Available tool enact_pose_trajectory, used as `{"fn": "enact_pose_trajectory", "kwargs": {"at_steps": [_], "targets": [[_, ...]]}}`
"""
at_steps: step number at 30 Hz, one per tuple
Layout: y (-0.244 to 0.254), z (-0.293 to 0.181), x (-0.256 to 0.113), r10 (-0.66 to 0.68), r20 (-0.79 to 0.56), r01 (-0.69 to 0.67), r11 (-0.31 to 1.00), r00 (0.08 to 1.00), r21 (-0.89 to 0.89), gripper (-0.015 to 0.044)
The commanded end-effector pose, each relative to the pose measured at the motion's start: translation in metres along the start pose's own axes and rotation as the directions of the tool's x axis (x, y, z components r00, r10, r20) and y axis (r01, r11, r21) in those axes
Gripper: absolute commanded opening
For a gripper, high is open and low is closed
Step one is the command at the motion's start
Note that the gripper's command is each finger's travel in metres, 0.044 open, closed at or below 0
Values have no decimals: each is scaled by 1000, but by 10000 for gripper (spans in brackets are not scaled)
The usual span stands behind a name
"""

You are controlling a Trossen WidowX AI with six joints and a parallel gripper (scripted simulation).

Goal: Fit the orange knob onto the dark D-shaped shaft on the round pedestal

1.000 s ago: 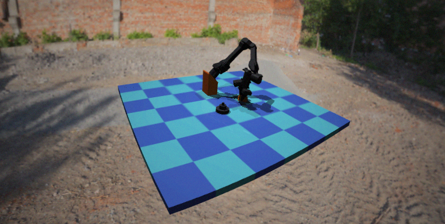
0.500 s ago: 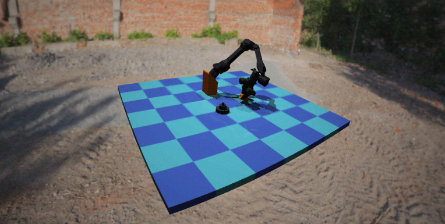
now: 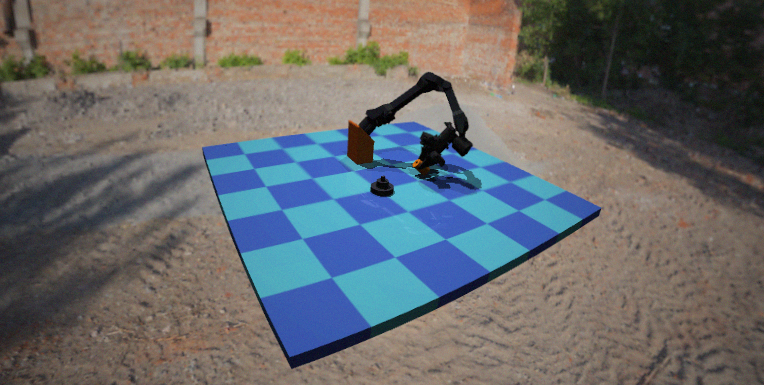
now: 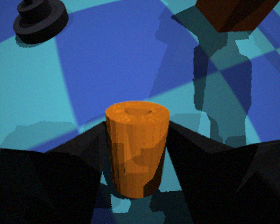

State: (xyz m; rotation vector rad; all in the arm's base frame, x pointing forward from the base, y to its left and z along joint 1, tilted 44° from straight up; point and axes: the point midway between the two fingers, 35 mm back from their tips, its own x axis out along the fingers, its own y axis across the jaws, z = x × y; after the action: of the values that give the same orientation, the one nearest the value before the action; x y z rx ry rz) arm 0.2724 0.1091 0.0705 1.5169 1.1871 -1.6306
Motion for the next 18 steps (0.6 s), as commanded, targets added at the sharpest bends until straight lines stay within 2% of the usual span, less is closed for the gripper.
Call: {"fn": "enact_pose_trajectory", "kwargs": {"at_steps": [1,18], "targets": [[1,-2,-1,-1,68,1,1000,998,7,179],[1,-17,-12,-5,353,3,1000,936,7,179]]}}
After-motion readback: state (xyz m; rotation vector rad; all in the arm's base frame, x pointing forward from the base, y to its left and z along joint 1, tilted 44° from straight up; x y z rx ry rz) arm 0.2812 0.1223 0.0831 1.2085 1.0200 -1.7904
